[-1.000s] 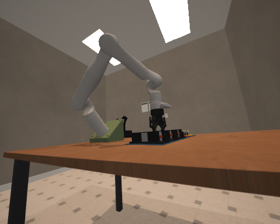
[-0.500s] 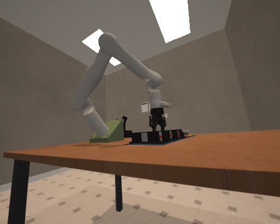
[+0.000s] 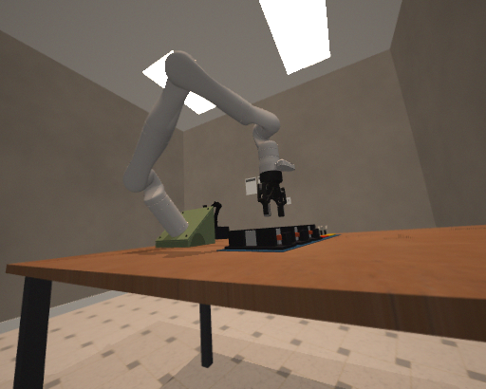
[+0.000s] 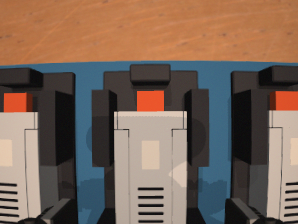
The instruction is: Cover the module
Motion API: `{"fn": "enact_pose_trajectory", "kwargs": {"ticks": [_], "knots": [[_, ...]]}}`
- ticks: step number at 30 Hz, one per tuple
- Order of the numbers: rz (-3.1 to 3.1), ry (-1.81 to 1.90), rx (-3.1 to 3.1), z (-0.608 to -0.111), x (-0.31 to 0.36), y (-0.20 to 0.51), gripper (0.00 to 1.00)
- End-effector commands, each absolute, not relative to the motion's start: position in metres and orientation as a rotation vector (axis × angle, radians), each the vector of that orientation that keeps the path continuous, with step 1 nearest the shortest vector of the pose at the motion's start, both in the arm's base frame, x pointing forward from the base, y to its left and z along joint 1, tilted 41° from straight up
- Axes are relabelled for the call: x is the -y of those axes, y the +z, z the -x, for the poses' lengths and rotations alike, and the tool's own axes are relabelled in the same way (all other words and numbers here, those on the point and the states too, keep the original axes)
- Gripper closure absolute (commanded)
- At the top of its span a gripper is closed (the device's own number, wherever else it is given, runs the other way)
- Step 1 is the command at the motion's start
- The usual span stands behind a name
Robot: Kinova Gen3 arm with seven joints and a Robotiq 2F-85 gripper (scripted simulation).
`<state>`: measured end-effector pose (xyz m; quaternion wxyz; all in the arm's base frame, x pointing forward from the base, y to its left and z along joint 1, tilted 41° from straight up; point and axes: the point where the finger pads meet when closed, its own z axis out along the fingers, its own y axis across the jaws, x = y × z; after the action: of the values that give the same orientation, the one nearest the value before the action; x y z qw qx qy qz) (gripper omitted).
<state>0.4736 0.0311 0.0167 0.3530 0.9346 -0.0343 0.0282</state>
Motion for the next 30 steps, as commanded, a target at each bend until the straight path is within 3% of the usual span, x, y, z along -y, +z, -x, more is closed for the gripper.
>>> {"fn": "enact_pose_trajectory", "kwargs": {"ticks": [1, 9, 30], "knots": [[-2.419, 0.076, 0.088, -0.474, -0.039, 0.025, 0.0], [-2.419, 0.075, 0.088, -0.472, -0.068, 0.058, 0.0], [-2.419, 0.075, 0.088, -0.473, -0.063, 0.052, 0.0]]}}
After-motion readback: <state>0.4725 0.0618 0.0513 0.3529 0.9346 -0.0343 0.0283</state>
